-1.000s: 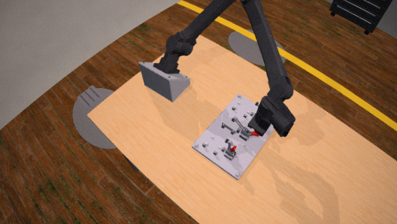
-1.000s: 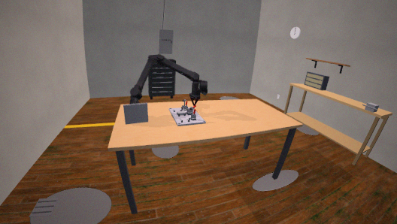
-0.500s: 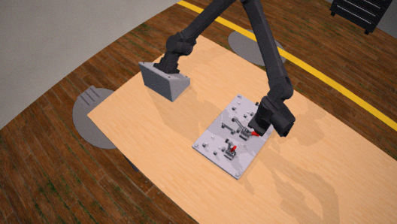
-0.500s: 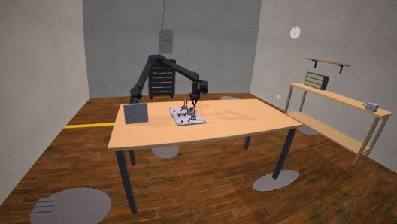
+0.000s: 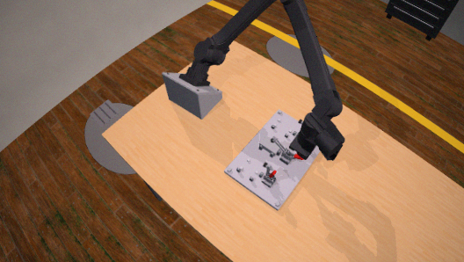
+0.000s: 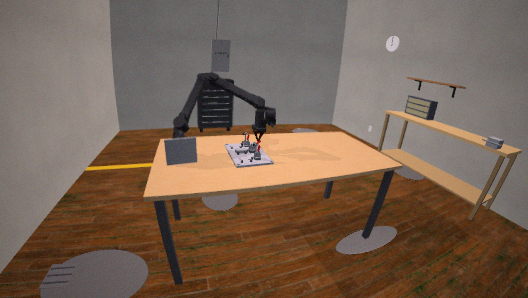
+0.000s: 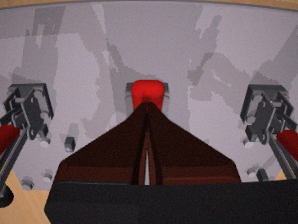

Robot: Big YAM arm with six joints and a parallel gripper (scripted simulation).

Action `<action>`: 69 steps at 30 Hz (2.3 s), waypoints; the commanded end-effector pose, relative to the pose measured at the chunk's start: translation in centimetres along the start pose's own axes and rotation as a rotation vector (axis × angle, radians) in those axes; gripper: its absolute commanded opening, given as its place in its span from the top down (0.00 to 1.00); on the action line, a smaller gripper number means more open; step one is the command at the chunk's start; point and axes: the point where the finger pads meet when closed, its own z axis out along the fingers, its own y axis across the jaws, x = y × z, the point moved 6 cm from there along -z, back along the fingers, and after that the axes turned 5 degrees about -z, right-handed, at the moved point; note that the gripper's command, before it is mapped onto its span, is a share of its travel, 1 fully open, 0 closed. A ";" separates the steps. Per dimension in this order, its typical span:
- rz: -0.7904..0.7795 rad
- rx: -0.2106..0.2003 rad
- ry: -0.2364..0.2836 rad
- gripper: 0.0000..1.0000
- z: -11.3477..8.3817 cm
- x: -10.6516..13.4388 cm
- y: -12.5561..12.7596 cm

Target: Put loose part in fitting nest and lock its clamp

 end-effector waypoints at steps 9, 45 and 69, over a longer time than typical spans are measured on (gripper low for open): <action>0.003 -0.004 0.005 1.00 0.9 0.0 0.0; 0.005 -0.005 0.005 1.00 1.1 0.0 -0.1; 0.004 -0.004 0.005 1.00 1.3 0.0 0.0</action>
